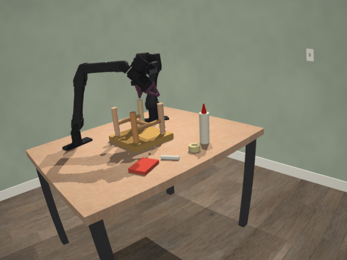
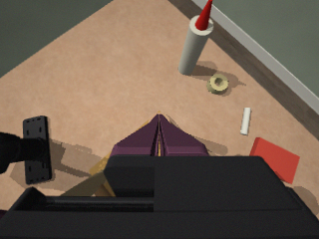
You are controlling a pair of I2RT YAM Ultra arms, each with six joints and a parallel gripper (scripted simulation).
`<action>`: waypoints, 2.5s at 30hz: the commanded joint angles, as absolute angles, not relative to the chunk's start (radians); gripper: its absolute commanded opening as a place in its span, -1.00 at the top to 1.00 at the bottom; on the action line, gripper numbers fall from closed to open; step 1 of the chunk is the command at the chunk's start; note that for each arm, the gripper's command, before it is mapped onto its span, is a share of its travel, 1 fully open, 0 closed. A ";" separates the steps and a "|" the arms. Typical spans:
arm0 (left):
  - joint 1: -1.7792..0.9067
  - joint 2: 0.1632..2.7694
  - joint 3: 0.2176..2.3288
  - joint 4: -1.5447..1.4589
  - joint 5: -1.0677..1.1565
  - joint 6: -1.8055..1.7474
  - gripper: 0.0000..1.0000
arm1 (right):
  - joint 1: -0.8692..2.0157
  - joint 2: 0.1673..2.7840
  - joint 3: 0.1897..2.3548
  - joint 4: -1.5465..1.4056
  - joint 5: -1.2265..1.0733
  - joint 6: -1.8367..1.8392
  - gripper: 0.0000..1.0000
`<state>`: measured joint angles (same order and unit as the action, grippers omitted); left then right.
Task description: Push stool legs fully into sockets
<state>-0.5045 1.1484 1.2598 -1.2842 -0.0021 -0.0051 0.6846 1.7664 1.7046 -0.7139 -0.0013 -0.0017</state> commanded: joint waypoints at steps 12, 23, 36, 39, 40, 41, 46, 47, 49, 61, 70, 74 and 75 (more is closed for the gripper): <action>-0.514 1.127 1.245 -1.274 -0.005 -0.001 1.00 | 0.693 1.722 1.592 -0.614 -0.009 -0.006 1.00; -0.505 1.166 1.232 -1.303 -0.002 -0.004 1.00 | 0.694 1.739 1.578 -0.583 -0.010 -0.006 1.00; -0.511 1.175 1.311 -1.331 0.001 -0.002 1.00 | 0.694 1.738 1.596 -0.597 -0.010 -0.006 1.00; -0.511 1.136 1.305 -1.316 0.002 -0.001 1.00 | 0.694 1.738 1.596 -0.597 -0.010 -0.006 1.00; -0.511 1.143 1.307 -1.316 0.001 -0.001 1.00 | 0.694 1.738 1.596 -0.597 -0.010 -0.006 1.00; -0.512 1.149 1.310 -1.316 0.001 -0.001 1.00 | 0.694 1.738 1.596 -0.597 -0.010 -0.006 1.00; -0.511 1.196 1.411 -1.417 0.004 -0.001 1.00 | 0.694 1.738 1.596 -0.597 -0.010 -0.006 1.00; -0.511 1.203 1.434 -1.432 0.004 -0.001 1.00 | 0.694 1.738 1.596 -0.597 -0.010 -0.006 1.00; -0.511 1.197 1.436 -1.400 0.003 -0.001 1.00 | 0.694 1.738 1.596 -0.597 -0.010 -0.006 1.00; -0.512 1.195 1.469 -1.459 0.002 -0.001 1.00 | 0.694 1.738 1.596 -0.597 -0.010 -0.006 1.00; -0.512 1.199 1.493 -1.460 0.002 -0.001 1.00 | 0.694 1.749 1.625 -0.635 -0.010 -0.006 1.00; -0.512 1.199 1.493 -1.460 0.002 -0.001 1.00 | 0.694 1.757 1.635 -0.631 -0.010 -0.006 1.00; -0.512 1.199 1.493 -1.460 0.002 -0.001 1.00 | 0.694 1.757 1.635 -0.631 -0.010 -0.006 1.00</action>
